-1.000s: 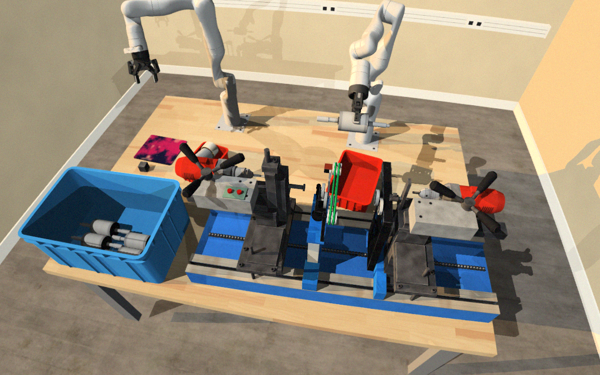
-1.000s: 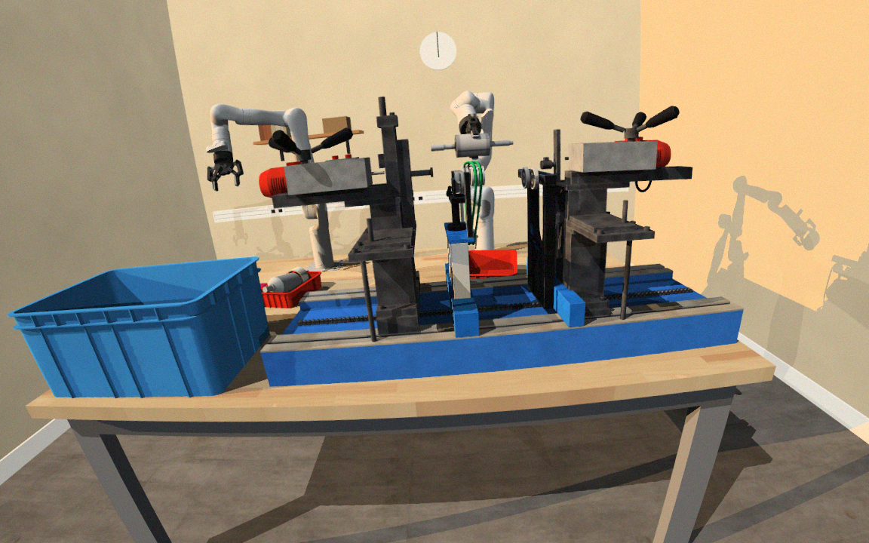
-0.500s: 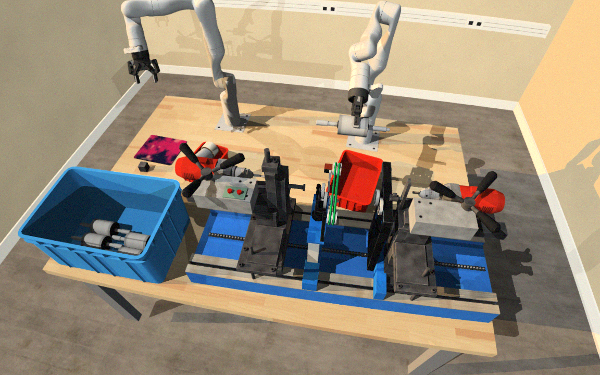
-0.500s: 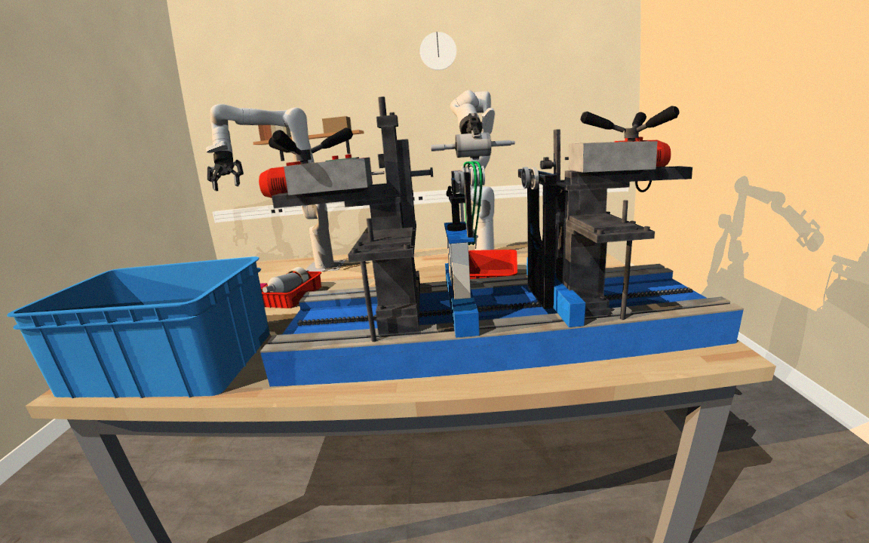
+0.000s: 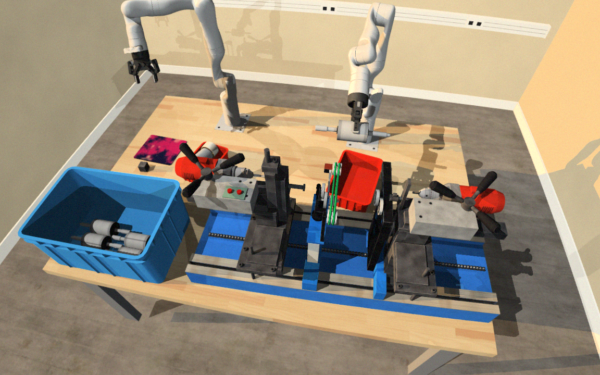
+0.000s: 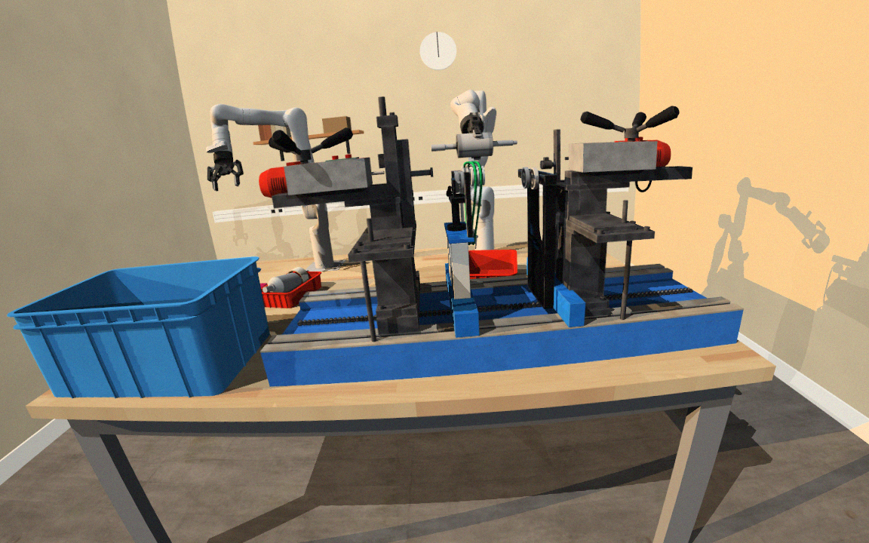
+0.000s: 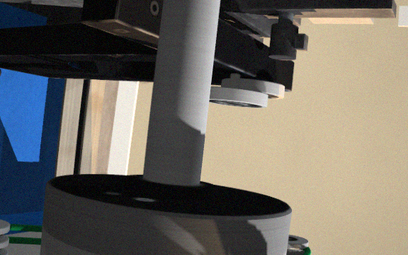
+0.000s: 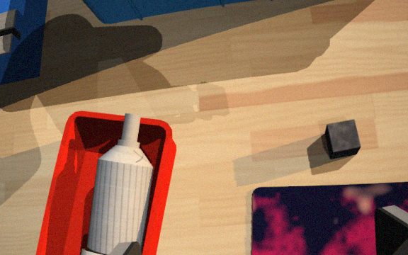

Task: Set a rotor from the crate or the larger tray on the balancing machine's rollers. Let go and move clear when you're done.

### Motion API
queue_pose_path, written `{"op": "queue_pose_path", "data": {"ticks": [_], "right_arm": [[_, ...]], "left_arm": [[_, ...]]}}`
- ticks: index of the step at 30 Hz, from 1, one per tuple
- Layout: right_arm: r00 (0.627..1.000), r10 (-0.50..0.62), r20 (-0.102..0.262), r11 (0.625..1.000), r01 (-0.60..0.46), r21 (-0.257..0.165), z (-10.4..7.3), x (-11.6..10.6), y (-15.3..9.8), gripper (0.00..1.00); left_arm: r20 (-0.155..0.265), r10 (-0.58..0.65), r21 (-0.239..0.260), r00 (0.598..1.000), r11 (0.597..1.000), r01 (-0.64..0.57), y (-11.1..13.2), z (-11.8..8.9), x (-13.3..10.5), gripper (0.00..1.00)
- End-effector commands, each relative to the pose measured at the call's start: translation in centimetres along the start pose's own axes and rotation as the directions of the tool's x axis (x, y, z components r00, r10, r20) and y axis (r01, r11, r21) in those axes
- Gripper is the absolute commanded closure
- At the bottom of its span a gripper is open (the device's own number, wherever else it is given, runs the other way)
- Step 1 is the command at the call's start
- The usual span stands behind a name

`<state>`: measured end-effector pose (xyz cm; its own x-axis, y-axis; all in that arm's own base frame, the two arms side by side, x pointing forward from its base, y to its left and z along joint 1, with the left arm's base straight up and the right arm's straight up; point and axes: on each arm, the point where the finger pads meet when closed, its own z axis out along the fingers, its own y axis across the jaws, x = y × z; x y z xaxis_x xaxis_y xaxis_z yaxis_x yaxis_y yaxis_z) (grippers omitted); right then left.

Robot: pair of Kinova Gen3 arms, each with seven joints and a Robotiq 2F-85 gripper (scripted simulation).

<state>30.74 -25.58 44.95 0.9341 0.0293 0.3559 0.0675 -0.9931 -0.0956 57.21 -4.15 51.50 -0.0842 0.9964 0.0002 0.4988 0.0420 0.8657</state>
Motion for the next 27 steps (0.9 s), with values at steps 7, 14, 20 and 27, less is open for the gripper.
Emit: {"op": "queue_pose_path", "data": {"ticks": [7,14,20,27], "right_arm": [[1.000,0.000,-0.001,1.000,0.000,-0.001,-0.1,0.0,0.0,0.002],[1.000,0.000,-0.001,1.000,0.000,-0.001,-0.1,0.0,0.0,0.002],[1.000,0.000,-0.001,1.000,0.000,-0.001,-0.1,0.0,0.0,0.002],[1.000,0.000,-0.001,1.000,0.000,-0.001,-0.1,0.0,0.0,0.002]], "left_arm": [[0.004,-0.001,-0.002,1.000,1.000,0.001,1.6,2.3,0.0,0.903],[0.004,-0.001,-0.002,1.000,1.000,0.001,2.3,3.6,0.0,0.903],[0.003,-0.001,-0.002,1.000,1.000,0.001,3.3,5.2,0.0,0.903],[0.003,-0.001,-0.002,1.000,1.000,0.001,4.4,7.1,0.0,0.903]]}}
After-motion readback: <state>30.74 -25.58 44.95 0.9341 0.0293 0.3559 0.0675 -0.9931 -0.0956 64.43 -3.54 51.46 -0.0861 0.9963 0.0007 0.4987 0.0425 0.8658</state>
